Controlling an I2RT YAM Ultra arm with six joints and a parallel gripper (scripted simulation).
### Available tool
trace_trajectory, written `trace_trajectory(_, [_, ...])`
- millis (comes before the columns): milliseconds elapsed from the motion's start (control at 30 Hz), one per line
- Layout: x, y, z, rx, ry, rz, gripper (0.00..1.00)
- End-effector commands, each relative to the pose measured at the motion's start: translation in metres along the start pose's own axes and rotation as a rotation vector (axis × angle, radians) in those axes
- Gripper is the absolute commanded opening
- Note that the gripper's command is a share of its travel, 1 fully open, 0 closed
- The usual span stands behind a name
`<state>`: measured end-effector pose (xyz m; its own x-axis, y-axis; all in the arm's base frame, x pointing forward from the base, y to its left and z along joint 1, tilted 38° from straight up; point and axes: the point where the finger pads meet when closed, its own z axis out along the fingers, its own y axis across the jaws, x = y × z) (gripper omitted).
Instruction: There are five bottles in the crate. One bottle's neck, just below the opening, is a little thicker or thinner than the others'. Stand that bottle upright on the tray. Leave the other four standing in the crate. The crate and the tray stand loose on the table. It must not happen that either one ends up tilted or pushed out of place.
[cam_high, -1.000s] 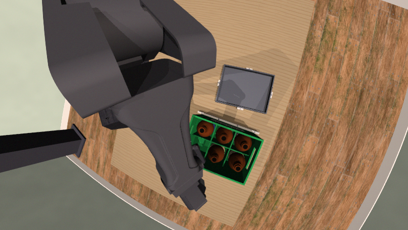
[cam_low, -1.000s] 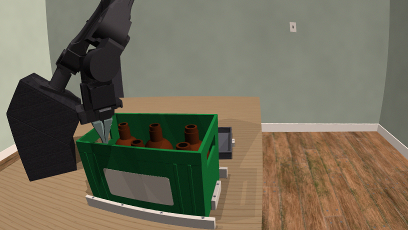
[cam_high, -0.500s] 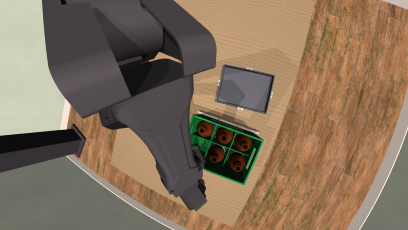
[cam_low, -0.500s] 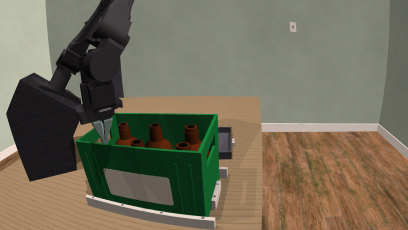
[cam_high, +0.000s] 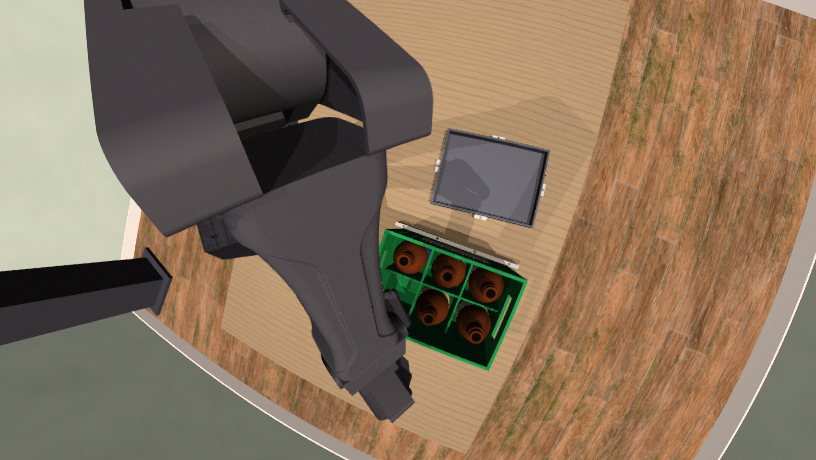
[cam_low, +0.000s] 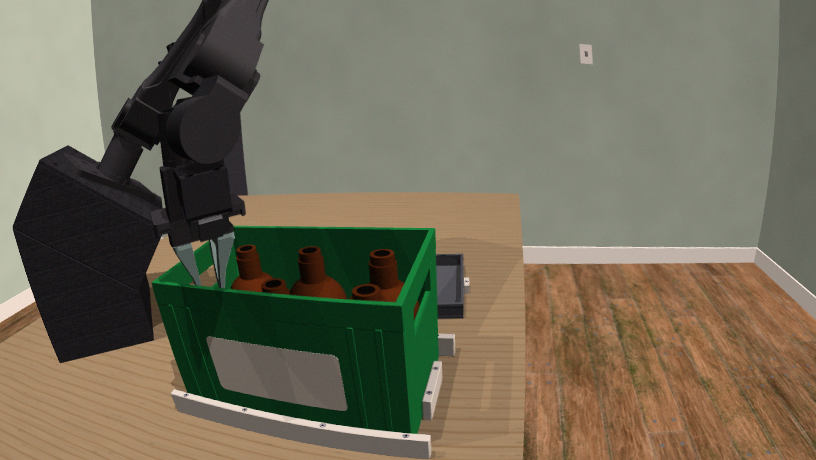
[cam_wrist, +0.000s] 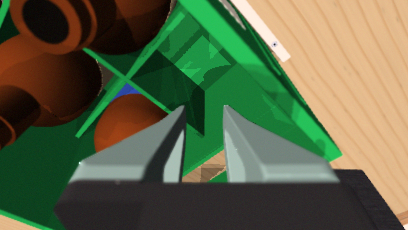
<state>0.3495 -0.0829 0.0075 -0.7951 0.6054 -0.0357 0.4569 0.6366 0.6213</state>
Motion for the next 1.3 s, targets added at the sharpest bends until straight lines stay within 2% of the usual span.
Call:
trace_trajectory(0, [-0.0011,-0.003,-0.0008,0.005,-0.011,0.007,0.61])
trace_trajectory(1067, [-0.0011,-0.003,-0.0009,0.005,-0.011,0.007,0.61])
trace_trajectory(1267, [-0.0047,0.0002,-0.0105,0.004,-0.023,0.001,0.61])
